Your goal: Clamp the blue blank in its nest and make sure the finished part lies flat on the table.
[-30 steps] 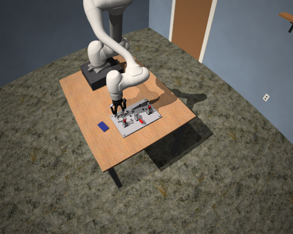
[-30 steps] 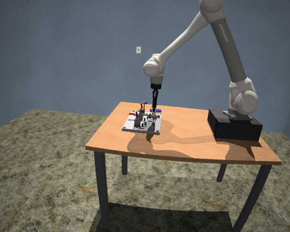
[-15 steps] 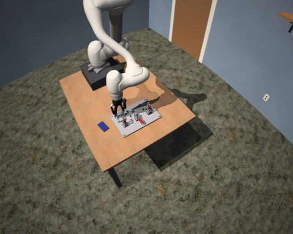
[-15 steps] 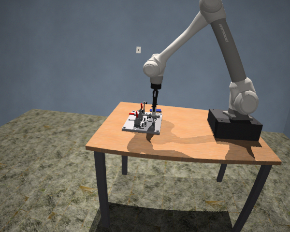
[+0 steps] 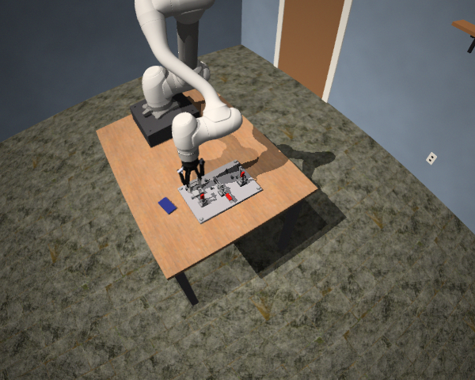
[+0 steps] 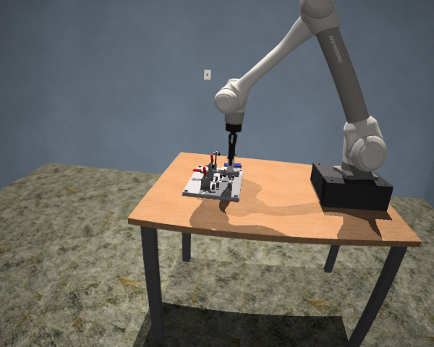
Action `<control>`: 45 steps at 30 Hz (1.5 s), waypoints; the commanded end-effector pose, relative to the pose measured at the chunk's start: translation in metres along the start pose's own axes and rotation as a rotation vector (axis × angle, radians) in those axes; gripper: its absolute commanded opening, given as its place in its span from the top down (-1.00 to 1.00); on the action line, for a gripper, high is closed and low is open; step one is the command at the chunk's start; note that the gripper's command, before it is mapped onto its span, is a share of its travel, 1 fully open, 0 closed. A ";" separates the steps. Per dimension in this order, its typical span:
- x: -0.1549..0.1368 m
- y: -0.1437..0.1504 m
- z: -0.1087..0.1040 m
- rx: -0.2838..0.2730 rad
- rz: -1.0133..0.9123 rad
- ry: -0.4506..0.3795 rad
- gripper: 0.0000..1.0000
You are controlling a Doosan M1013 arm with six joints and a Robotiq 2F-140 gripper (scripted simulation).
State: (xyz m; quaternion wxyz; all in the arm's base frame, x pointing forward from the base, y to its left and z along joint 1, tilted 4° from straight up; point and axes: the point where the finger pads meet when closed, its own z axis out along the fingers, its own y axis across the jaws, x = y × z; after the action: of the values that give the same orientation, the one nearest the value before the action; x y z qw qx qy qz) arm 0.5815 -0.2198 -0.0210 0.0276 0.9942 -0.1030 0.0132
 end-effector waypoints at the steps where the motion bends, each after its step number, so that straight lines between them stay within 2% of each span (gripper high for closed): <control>1: 0.000 0.000 -0.002 0.000 0.000 0.000 1.00; 17: 0.000 0.000 -0.026 0.000 0.000 0.000 1.00; 31: -0.001 0.000 -0.031 0.000 0.000 0.000 1.00; 45: -0.008 0.000 -0.063 0.000 0.000 0.000 1.00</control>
State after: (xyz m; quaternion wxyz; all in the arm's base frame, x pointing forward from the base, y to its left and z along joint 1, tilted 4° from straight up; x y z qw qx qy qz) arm 0.5729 -0.2147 0.0397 0.0276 0.9942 -0.1030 0.0132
